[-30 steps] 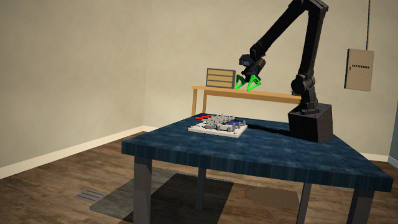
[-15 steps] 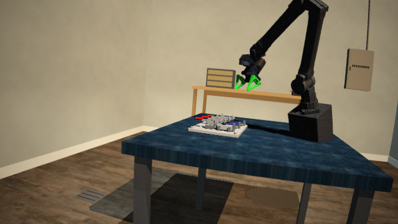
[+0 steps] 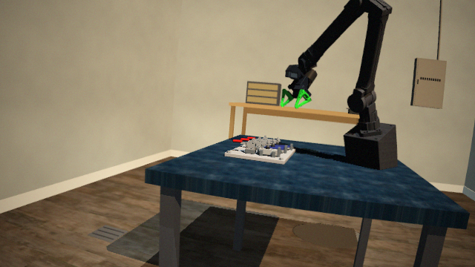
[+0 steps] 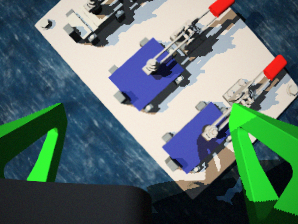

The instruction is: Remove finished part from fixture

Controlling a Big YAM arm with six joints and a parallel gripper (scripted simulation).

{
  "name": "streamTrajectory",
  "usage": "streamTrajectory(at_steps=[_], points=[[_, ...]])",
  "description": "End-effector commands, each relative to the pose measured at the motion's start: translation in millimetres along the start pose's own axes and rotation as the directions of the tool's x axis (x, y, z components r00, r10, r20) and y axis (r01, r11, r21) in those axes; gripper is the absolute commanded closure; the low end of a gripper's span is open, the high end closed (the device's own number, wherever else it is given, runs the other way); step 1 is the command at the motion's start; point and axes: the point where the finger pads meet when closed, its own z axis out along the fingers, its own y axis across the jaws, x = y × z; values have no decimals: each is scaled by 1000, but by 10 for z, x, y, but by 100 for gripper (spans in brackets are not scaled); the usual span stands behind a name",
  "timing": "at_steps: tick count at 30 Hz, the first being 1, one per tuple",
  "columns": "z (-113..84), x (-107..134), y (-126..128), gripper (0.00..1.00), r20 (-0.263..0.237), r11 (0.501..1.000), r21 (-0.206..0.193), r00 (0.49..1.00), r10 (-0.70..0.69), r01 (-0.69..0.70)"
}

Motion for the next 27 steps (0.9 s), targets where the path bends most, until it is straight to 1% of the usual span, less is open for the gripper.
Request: streamTrajectory(at_steps=[1,3,4,6,7,9,11,13,14,15,19,21,27], points=[[-40,25,47,0,3,1000,5,1000,13,-13],[-21,15,61,0,-1,1000,-1,1000,23,-23],[20,-8,90,0,-8,1000,-15,1000,23,-23],[45,-40,92,0,-25,999,-23,999,41,-42],[0,-220,-62,0,-32,1000,-5,999,20,-20],[64,-273,-37,0,-73,997,-18,995,72,-74],[150,-351,2,0,-130,989,-25,981,142,-147],[150,-351,1,0,-130,989,-25,981,142,-146],[152,-362,-28,0,-125,991,-17,984,128,-132],[98,-333,-77,0,-120,990,3,983,140,-141],[104,-296,-92,0,-123,988,1,981,152,-153],[140,-317,-62,0,-124,989,-11,982,144,-146],[143,-319,-60,0,-124,989,-12,982,143,-146]])
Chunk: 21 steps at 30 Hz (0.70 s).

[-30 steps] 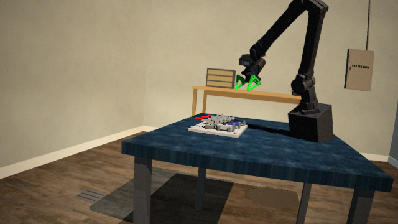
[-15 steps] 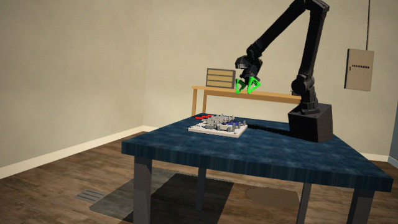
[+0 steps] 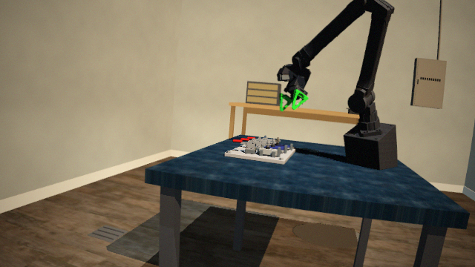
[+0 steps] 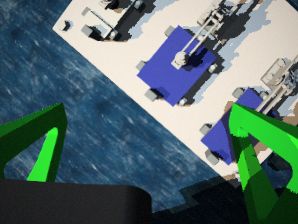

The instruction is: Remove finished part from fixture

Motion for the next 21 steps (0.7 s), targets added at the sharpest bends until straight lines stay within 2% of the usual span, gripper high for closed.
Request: streamTrajectory(at_steps=[1,21], points=[[-122,-254,-166,0,17,998,42,999,-38,37],[-115,-316,-212,0,18,998,47,998,-52,51]])
